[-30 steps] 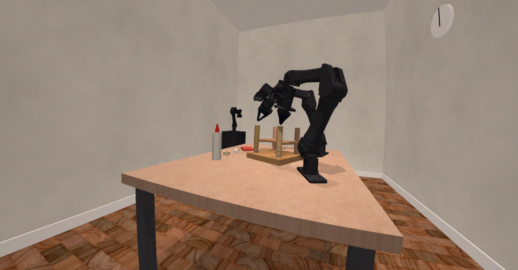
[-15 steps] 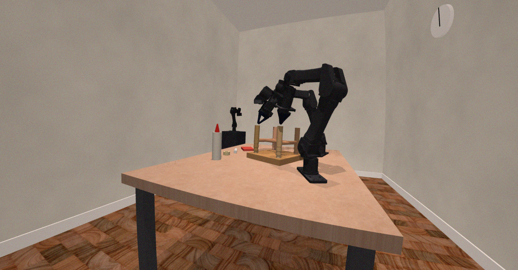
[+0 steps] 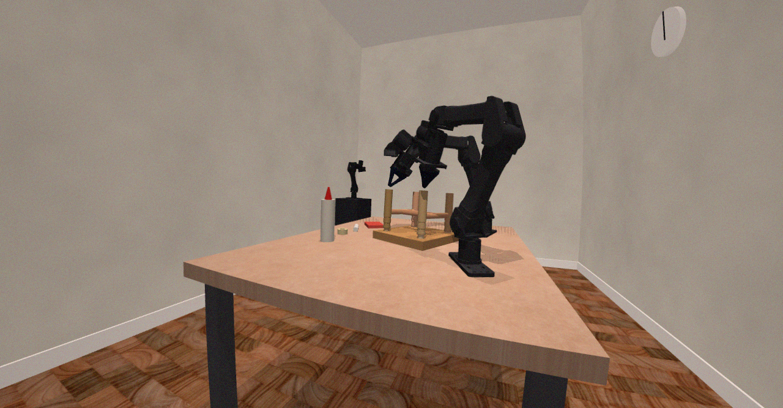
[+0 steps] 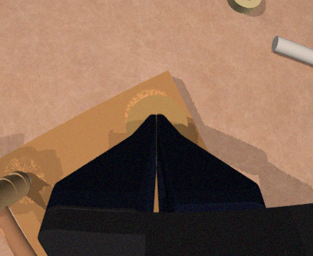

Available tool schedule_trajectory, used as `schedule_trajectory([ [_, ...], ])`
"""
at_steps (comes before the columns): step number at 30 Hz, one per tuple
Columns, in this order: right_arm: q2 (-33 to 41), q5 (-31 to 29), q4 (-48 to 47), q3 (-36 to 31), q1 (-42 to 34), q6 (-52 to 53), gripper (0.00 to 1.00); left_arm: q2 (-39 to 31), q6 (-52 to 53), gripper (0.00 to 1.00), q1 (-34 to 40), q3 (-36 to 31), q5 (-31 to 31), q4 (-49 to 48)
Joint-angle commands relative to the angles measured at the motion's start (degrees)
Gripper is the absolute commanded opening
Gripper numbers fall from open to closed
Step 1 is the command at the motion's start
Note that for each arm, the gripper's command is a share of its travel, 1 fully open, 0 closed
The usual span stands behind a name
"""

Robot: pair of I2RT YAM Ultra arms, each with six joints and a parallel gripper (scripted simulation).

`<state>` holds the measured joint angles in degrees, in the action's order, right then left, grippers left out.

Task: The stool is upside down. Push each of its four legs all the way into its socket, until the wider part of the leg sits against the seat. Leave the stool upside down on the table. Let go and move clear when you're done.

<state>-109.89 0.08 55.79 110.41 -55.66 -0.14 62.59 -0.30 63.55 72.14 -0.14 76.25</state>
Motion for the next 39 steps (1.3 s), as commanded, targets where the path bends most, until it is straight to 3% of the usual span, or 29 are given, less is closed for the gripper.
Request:
schedule_trajectory([
  [1, 3.1, -0.1, -1.9, 2.0, 0.7, 0.0, 0.0, -1.1, -0.2, 0.0, 0.3, 0.7, -0.3, -0.8],
  [2, -0.4, 0.0, 1.0, -1.1, 0.0, 0.0, 0.0, 0.8, 0.0, 0.0, 0.0, -0.9, 0.0, 0.8],
  [6, -0.4, 0.0, -2.8, -6.5, 0.0, 0.0, 0.0, 0.6, 0.0, 0.0, 0.0, -3.6, 0.0, -0.2],
  [7, 2.8, 0.3, -2.1, -2.0, 0.7, 0.0, 0.0, -1.3, -0.2, 0.0, 0.3, -1.0, -0.3, -0.7],
  [9, 3.0, -0.4, -2.3, -0.4, 0.7, 0.0, 0.0, -0.7, -0.2, 0.0, 0.3, 0.6, 0.0, -0.5],
  [16, -0.9, 0.0, 1.1, -4.6, 0.0, 0.0, 0.0, 0.7, 0.0, 0.0, 0.0, -4.6, 0.0, -0.5],
  [26, -2.8, -0.1, 7.1, -5.8, 0.1, 0.0, 0.0, 2.4, -0.3, 0.0, 0.3, -4.7, 0.1, 4.9],
  [36, -1.1, 0.2, 6.2, -8.9, 0.2, -0.2, 0.0, 3.2, -0.8, 0.0, 0.6, -6.4, -0.1, 7.1],
  [37, 2.6, 0.9, -4.3, -2.4, -0.5, 0.0, 0.0, 0.4, -0.4, 0.0, 0.1, -1.9, -1.6, -0.3],
  [39, -0.7, 0.7, -2.2, -5.0, 0.0, 0.0, 0.0, 1.8, -0.2, 0.0, 0.0, -3.5, -1.5, 1.2],
])
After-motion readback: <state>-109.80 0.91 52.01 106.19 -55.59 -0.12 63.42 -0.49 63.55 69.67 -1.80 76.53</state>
